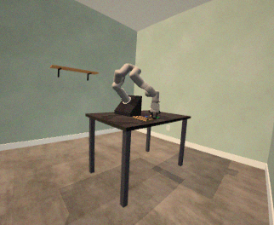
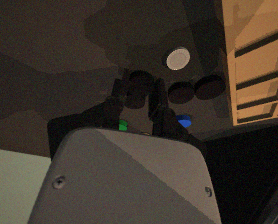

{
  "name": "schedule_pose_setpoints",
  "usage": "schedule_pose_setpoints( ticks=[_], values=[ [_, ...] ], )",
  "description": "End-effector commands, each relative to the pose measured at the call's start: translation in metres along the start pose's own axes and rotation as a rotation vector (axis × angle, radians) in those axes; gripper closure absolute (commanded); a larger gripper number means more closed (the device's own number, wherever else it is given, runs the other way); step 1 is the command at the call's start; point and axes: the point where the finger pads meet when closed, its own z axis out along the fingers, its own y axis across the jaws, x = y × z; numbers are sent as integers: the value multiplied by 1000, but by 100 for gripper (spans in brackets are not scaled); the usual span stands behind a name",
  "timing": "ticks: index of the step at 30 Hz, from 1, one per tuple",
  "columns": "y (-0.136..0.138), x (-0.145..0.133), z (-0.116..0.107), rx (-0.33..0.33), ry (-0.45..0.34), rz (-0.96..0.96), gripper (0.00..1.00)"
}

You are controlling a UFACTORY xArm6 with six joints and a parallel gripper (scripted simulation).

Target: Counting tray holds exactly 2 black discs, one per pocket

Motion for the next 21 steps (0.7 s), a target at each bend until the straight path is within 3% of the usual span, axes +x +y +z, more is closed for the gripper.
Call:
schedule_pose_setpoints(
  ticks=[1, 6, 12, 17, 21],
  values=[
    [-3, 1, -24, 6, 3, 2, 100],
    [-2, 1, -94, 6, 2, 1, 100],
    [0, 9, -100, 7, 1, 1, 100],
    [24, 107, -114, 7, 1, 1, 100],
    [27, 116, -113, 6, 2, 1, 100]
  ],
)
